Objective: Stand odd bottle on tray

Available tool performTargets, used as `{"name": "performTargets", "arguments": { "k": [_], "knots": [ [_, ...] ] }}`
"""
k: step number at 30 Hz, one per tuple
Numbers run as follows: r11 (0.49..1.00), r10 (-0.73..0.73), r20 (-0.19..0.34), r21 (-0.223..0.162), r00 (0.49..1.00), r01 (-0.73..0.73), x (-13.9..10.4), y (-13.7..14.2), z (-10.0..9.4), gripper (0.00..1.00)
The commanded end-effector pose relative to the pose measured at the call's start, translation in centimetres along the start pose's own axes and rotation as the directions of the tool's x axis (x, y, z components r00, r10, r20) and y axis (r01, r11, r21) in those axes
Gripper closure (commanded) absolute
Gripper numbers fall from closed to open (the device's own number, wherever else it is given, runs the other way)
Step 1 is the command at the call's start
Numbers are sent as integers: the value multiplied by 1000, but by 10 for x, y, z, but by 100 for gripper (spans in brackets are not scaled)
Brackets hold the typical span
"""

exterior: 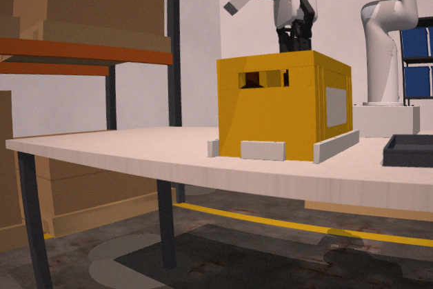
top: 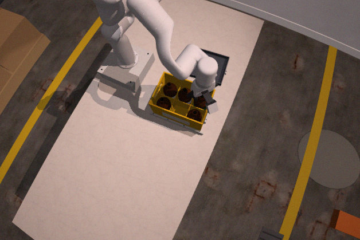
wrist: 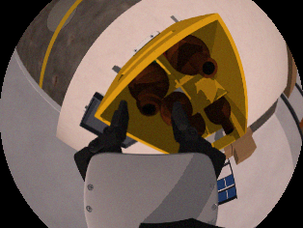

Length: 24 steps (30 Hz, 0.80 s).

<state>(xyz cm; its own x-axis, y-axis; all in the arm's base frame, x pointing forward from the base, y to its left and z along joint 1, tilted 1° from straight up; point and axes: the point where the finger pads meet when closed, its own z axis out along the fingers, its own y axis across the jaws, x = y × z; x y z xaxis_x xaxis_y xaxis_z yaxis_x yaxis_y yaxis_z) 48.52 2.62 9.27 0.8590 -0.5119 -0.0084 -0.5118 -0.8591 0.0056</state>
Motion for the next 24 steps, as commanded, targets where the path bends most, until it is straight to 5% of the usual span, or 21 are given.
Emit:
{"name": "performTargets", "arguments": {
  "k": [1, 24],
  "knots": [
    [1000, 0, -4, 2, 1000, 0, 1, -1, 3, 35],
    [1000, 0, -4, 2, 1000, 0, 1, -1, 19, 35]
  ]
}}
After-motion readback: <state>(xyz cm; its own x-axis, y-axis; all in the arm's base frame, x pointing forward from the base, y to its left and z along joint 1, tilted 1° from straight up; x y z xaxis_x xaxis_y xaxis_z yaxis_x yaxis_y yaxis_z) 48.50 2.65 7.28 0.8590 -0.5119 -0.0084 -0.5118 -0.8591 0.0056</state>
